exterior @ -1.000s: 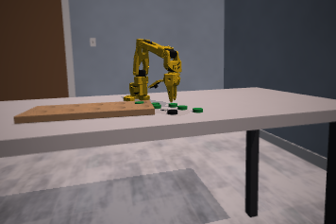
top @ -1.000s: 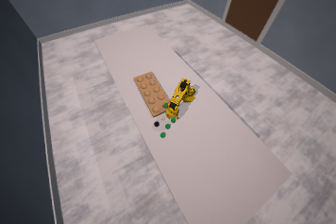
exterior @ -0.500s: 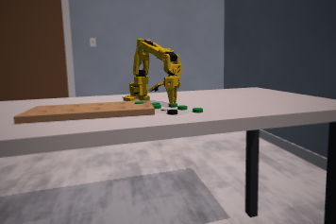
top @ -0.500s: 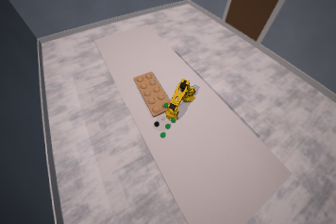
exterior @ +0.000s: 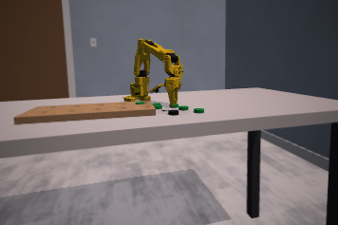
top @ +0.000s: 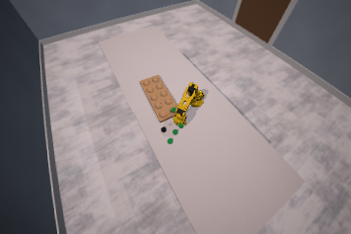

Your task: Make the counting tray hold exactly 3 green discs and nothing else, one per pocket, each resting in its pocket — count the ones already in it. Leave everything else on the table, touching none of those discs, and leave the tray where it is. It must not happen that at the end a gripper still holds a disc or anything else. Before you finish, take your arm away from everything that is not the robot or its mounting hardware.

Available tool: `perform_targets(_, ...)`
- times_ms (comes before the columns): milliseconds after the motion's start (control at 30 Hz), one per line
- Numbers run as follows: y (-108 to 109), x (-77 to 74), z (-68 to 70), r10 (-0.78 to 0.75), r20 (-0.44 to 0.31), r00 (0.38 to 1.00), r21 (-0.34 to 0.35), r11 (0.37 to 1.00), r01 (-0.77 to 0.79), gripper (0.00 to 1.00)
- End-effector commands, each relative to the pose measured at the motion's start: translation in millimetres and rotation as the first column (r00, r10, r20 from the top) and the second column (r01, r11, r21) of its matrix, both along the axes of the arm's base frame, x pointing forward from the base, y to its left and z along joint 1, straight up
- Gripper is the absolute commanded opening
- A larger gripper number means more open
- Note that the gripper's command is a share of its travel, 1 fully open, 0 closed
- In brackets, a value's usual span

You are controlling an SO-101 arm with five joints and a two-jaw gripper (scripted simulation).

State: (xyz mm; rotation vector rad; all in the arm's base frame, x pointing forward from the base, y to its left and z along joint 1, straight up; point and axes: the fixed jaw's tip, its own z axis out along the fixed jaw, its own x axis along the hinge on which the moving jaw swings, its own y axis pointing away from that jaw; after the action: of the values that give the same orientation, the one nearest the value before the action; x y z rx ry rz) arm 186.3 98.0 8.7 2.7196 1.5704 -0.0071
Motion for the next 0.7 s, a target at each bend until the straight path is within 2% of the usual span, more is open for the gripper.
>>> perform_targets(0, 3.7, 7.6, 10.3, -0.001, 0.054, 0.999, 0.032, 0.999, 0.0, 0.27)
perform_targets(667, 3.4, 8.0, 10.9, -0.001, 0.055, 0.998, 0.032, 0.999, 0.0, 0.25)
